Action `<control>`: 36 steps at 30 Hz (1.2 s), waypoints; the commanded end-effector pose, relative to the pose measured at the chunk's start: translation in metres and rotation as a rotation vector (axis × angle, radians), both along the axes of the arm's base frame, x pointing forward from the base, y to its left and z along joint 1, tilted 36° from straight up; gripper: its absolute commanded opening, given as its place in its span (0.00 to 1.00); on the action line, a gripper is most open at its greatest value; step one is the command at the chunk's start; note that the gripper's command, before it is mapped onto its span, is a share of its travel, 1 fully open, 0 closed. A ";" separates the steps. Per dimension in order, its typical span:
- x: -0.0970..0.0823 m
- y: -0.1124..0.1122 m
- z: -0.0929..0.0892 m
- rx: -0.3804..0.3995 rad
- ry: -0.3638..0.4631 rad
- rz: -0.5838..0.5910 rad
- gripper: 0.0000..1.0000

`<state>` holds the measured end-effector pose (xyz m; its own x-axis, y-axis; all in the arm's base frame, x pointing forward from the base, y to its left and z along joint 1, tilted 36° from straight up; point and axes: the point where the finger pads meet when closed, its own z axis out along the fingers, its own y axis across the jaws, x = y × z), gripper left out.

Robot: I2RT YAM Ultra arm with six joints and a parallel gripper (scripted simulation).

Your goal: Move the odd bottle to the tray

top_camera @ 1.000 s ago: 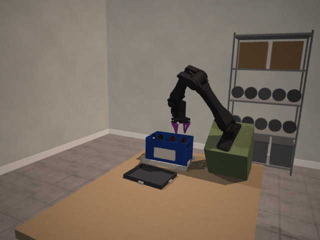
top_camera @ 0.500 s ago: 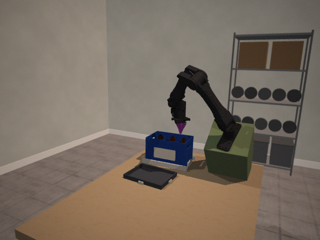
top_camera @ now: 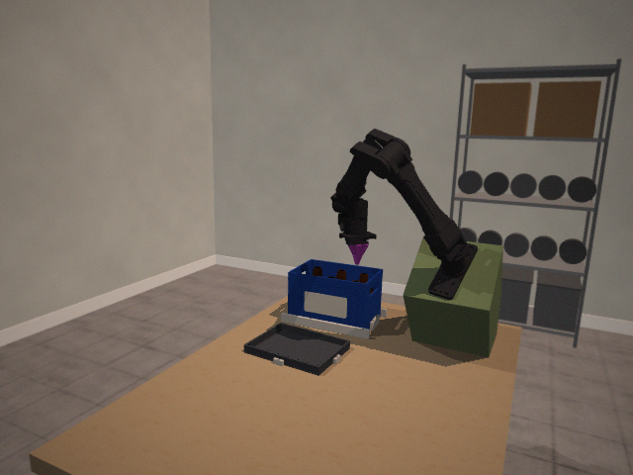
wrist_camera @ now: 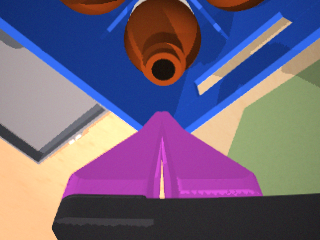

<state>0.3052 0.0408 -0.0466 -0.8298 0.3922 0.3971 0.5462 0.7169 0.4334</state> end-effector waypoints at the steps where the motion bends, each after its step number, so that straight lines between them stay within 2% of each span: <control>1: 0.018 -0.013 0.009 -0.018 -0.066 -0.020 0.00; 17: 0.018 -0.013 0.009 -0.018 -0.066 -0.020 0.00; 19: 0.011 -0.017 -0.003 -0.011 -0.019 -0.019 0.00; 21: 0.017 -0.039 -0.018 -0.011 -0.014 -0.020 0.00; 24: 0.021 -0.053 -0.029 -0.011 -0.014 -0.020 0.00; 25: 0.022 -0.065 -0.038 -0.011 -0.014 -0.020 0.00; 28: 0.022 -0.067 -0.039 -0.011 -0.014 -0.019 0.00; 30: 0.023 -0.080 -0.050 -0.009 -0.014 -0.019 0.00; 36: 0.023 -0.081 -0.051 -0.009 -0.014 -0.019 0.00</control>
<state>0.3197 -0.0287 -0.1040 -0.8138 0.4093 0.4126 0.5692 0.7047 0.4235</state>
